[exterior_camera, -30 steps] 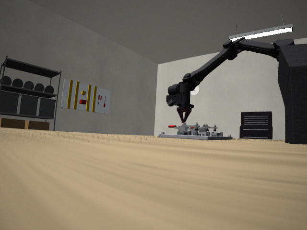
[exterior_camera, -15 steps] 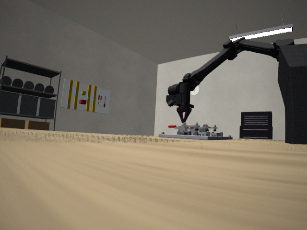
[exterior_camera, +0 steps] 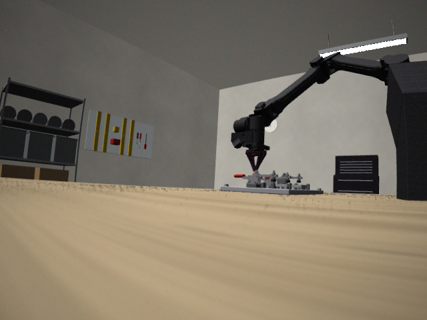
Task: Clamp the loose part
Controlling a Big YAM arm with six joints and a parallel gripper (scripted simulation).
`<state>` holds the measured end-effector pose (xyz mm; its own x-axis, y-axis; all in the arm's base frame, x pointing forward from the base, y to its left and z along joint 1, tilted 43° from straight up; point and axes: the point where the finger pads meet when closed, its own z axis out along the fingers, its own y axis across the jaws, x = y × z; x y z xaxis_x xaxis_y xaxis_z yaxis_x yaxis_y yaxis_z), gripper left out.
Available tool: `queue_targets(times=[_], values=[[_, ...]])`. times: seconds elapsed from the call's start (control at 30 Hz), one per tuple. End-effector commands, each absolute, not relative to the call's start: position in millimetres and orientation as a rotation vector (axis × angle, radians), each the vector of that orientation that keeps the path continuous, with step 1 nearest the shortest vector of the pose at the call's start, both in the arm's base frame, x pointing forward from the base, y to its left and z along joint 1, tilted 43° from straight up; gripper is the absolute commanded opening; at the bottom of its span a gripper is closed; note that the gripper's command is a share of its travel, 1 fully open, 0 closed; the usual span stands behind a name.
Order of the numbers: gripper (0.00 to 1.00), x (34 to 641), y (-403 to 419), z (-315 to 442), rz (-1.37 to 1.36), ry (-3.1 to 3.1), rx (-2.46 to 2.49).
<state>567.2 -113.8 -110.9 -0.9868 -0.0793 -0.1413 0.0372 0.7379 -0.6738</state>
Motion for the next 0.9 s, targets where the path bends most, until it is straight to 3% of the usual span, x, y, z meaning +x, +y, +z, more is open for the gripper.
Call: queue_targets(times=[0.0,0.87], values=[[0.00,570.7,-127.9,-120.3,-1.085,2.785,-0.009],[0.00,568.9,-129.2,-122.7,-1.086,2.790,-0.013]])
